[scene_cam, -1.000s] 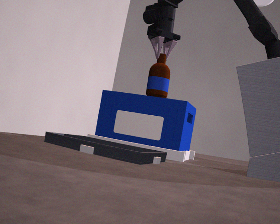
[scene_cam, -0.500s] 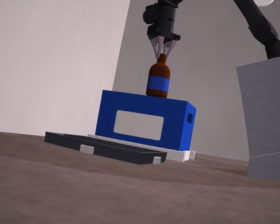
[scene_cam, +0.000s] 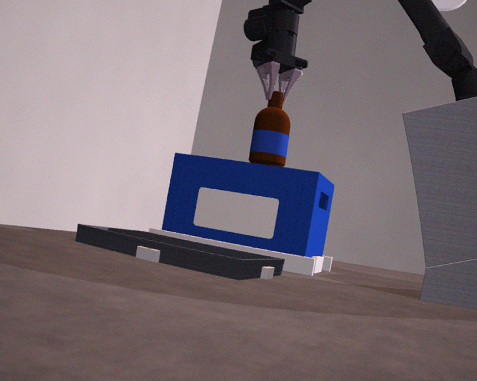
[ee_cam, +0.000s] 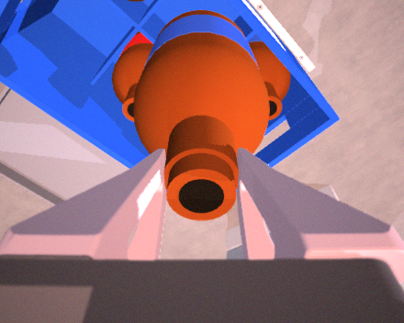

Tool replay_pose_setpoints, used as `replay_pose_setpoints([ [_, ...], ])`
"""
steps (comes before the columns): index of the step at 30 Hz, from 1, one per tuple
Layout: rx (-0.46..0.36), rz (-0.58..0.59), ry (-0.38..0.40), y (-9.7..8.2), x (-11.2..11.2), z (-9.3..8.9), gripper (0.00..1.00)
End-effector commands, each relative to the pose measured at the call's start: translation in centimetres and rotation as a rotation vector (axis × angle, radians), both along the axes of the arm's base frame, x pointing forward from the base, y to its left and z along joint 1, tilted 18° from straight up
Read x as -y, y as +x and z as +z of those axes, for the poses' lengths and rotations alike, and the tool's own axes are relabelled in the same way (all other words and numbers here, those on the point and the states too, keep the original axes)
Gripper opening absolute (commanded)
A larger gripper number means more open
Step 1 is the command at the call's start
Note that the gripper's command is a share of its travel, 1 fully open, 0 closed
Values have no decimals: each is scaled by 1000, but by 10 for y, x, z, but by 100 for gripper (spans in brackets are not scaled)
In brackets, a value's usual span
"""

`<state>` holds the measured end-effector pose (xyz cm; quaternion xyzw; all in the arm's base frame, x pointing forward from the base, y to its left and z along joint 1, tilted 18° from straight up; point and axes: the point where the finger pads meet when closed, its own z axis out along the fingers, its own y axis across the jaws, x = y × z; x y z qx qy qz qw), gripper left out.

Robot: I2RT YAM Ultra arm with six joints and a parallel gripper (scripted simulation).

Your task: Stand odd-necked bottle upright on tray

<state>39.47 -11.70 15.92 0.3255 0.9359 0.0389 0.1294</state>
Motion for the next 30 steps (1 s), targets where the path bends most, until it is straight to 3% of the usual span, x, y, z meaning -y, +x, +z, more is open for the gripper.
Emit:
replay_pose_setpoints([
  [1,78,2,-25,3,-3,29,0],
  [12,58,1,-23,-1,-7,22,0],
  [13,77,-3,-29,1,-5,32,0],
  [15,86,2,-31,4,-8,32,0],
  [19,49,2,-20,-4,-13,20,0],
  [21,72,2,-27,1,-13,27,0],
  [24,58,2,-22,-2,-16,20,0],
  [26,73,2,-26,0,-17,27,0],
  [29,63,2,-23,-2,-18,23,0],
  [30,94,-3,-32,4,-16,32,0],
])
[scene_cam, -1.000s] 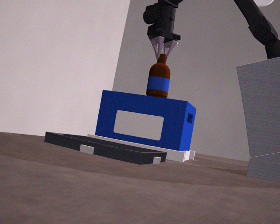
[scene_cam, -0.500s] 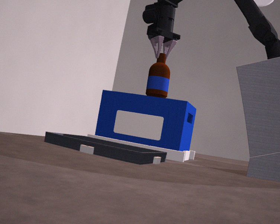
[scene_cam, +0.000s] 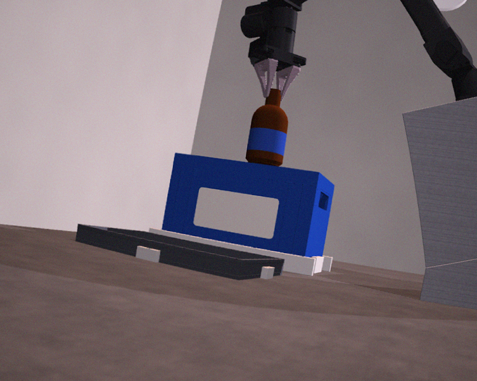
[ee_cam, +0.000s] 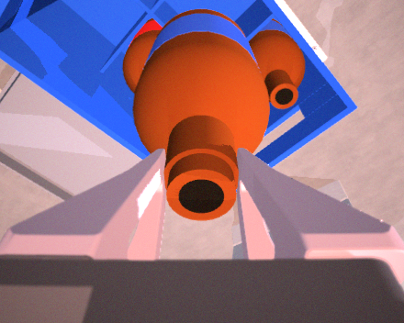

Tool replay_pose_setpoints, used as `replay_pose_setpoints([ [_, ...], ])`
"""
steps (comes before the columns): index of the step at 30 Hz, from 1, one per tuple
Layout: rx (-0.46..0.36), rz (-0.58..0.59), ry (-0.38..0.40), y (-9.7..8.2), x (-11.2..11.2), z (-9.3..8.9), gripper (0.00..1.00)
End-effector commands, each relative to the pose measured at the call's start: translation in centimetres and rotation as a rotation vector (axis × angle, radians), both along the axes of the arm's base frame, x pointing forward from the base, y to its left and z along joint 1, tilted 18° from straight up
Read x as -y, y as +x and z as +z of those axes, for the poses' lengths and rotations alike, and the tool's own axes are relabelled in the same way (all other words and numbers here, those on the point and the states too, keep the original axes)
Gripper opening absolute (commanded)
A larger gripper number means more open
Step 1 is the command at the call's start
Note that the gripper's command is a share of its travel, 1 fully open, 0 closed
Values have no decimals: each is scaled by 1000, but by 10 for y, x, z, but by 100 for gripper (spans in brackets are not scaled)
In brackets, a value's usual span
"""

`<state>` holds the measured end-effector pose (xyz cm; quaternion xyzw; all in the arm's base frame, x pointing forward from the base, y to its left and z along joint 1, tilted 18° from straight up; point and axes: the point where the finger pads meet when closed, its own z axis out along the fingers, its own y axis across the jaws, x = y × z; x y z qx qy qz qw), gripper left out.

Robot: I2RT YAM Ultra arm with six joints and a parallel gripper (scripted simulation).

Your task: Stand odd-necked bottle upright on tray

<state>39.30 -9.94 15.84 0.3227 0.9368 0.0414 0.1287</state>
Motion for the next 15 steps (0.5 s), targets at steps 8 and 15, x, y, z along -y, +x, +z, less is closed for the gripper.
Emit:
replay_pose_setpoints([
  [8,66,-5,-27,0,-10,22,0],
  [15,87,-5,-31,3,-18,28,0],
])
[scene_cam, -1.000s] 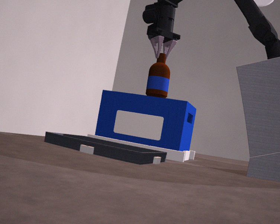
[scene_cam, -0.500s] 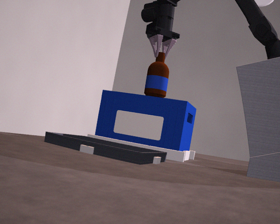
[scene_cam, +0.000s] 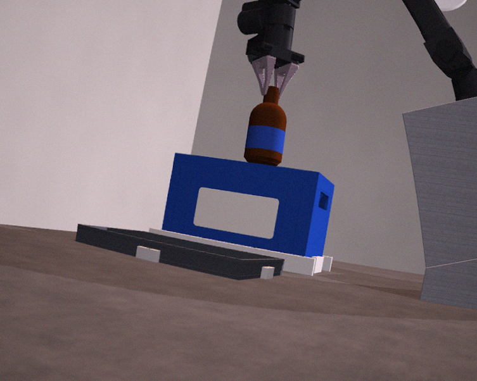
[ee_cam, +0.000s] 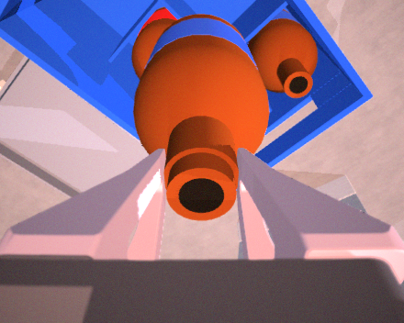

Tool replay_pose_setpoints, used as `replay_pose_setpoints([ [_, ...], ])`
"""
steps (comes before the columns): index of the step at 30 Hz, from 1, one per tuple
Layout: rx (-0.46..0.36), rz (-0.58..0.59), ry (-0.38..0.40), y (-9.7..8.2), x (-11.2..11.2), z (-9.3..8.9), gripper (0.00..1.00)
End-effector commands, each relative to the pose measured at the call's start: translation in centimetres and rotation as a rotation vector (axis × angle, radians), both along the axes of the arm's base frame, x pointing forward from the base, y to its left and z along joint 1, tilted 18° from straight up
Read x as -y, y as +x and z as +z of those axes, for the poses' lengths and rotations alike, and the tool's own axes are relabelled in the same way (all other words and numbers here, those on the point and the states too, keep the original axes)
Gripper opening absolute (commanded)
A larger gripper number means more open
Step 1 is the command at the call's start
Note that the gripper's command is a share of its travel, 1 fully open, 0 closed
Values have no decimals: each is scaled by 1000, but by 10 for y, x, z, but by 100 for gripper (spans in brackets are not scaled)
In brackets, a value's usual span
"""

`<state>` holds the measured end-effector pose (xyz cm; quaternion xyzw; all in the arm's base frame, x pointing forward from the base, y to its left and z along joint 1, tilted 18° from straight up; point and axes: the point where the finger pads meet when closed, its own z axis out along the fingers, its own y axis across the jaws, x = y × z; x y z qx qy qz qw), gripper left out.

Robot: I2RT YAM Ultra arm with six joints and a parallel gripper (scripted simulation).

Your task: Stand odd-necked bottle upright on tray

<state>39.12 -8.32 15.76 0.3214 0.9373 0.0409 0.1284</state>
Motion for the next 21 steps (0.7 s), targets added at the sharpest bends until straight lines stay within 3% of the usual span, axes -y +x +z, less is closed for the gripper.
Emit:
replay_pose_setpoints([
  [1,88,-7,-30,5,-1,29,0],
  [4,51,-7,-22,-3,-7,18,0],
  [6,63,-7,-24,-2,-10,25,0],
  [8,55,-7,-22,-3,-13,19,0],
  [10,88,-7,-28,3,-15,28,0],
  [12,57,-7,-22,-3,-20,18,0],
  [14,88,-7,-27,2,-22,28,0],
  [18,68,-7,-23,-2,-26,21,0],
  [19,98,-7,-28,4,-27,31,0],
  [21,69,-7,-23,-2,-32,21,0],
])
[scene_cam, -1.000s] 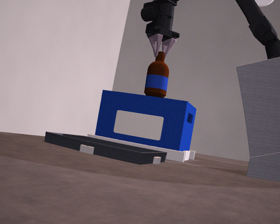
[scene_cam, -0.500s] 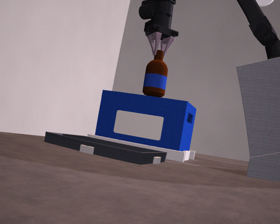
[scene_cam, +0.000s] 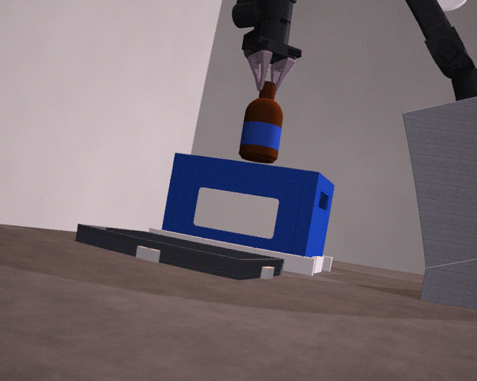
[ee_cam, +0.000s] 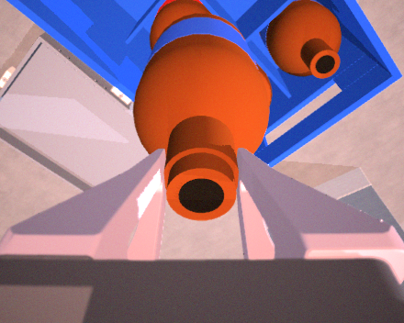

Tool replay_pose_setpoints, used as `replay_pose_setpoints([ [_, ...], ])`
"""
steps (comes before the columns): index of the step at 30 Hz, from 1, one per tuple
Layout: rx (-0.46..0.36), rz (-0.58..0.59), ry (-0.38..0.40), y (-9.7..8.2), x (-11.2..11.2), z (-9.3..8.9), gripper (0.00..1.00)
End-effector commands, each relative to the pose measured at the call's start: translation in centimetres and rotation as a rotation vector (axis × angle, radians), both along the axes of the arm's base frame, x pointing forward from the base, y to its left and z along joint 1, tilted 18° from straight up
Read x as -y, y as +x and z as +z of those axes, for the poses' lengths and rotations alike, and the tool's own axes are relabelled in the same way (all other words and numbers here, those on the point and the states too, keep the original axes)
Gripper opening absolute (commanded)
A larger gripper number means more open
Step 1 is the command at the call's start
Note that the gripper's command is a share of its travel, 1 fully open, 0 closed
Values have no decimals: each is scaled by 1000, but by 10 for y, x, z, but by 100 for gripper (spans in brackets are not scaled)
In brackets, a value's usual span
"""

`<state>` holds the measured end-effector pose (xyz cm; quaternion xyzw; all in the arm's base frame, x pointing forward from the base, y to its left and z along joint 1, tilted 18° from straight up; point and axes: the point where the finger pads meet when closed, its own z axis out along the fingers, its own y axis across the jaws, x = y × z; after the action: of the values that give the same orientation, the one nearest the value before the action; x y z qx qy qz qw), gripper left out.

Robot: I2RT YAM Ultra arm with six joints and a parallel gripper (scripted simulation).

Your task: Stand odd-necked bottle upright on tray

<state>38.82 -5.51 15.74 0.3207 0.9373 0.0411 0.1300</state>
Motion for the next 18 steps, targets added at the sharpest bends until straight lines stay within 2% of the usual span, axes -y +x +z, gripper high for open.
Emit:
replay_pose_setpoints([
  [1,57,-8,-21,-1,-6,18,0],
  [3,80,-8,-23,3,-9,25,0],
  [5,54,-8,-20,-3,-13,16,0],
  [6,58,-8,-20,-2,-15,17,0],
  [7,84,-8,-22,3,-17,26,0],
  [8,86,-9,-22,3,-19,27,0],
  [10,54,-8,-19,-4,-23,16,0],
  [12,83,-8,-21,1,-27,26,0],
  [14,83,-8,-21,1,-27,26,0],
  [17,54,-8,-18,-5,-34,16,0],
  [18,53,-8,-18,-6,-36,19,0],
])
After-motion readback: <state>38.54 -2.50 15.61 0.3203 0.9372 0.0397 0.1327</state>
